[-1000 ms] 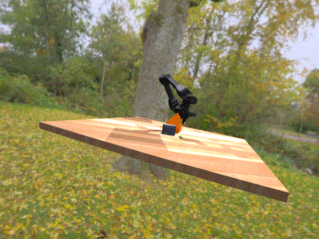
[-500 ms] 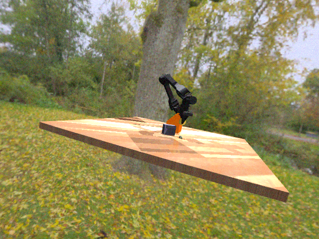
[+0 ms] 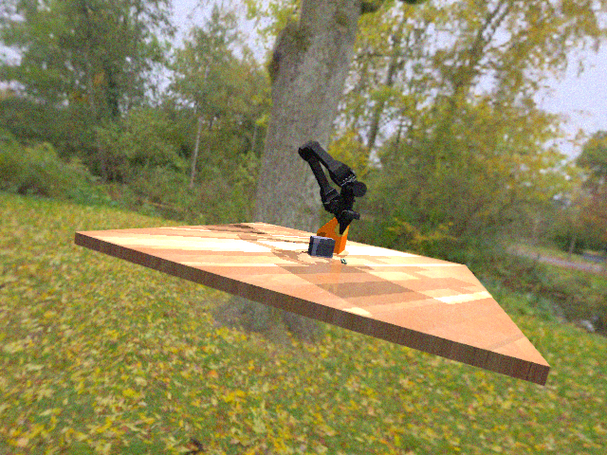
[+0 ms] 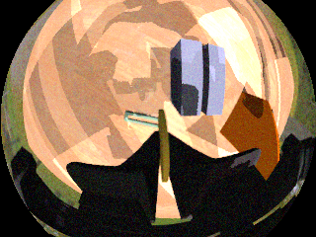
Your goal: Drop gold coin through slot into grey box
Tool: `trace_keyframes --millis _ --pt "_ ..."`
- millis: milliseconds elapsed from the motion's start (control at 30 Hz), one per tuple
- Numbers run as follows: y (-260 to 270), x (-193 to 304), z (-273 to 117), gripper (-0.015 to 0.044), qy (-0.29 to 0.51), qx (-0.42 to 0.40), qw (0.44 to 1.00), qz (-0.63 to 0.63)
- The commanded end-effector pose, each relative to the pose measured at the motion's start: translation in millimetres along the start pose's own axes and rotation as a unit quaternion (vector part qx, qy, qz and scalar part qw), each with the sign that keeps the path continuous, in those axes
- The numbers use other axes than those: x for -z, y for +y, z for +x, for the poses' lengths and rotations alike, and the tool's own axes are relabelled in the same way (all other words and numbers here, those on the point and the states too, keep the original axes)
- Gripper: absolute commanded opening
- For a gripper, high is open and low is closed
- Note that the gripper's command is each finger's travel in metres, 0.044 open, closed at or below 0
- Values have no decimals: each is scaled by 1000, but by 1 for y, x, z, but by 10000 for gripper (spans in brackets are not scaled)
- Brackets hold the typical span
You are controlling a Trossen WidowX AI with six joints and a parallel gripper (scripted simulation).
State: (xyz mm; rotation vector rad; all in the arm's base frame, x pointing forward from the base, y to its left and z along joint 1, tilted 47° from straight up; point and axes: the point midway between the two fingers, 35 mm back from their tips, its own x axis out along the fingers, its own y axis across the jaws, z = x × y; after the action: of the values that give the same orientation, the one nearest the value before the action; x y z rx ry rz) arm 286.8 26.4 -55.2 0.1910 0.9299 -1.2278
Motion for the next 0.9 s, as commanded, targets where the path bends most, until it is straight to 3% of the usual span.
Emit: trace_keyframes --millis 0,867 --pt "-7 -8 -1 0 -1 -1 1000 -1" --pt "-56 -51 1 0 -4 1 1000 -2"
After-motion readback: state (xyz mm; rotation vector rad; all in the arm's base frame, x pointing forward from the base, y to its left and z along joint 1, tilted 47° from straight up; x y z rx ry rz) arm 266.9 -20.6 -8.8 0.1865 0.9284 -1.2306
